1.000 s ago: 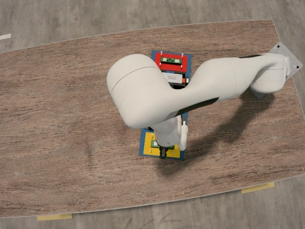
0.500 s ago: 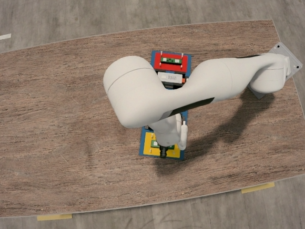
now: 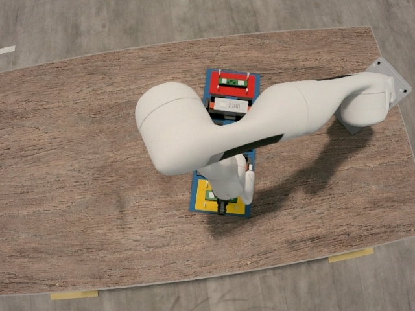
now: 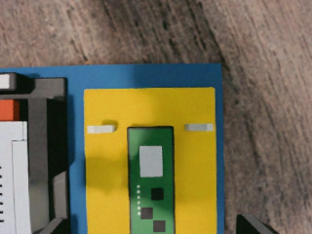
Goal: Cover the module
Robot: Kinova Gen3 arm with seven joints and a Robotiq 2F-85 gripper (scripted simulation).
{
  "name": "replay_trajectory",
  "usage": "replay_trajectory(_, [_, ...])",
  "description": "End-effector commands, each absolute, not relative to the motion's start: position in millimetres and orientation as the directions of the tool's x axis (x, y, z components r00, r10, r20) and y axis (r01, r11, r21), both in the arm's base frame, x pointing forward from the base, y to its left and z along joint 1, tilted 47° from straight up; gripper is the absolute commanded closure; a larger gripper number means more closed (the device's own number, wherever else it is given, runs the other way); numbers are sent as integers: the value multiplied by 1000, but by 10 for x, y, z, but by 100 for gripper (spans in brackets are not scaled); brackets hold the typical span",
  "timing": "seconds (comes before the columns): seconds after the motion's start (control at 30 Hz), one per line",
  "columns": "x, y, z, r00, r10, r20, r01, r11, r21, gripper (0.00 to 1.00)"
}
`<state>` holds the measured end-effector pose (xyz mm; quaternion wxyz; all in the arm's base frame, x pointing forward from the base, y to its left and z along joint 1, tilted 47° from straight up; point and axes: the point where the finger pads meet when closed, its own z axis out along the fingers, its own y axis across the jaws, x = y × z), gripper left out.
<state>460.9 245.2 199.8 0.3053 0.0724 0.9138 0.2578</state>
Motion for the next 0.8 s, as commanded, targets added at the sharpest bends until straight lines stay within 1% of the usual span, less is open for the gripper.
replay_trajectory(0.0, [4619, 2457, 1993, -802, 290, -522, -25, 857, 515, 0])
replay_trajectory(0.77, [4744, 2546, 1851, -802, 290, -522, -25, 857, 515, 0])
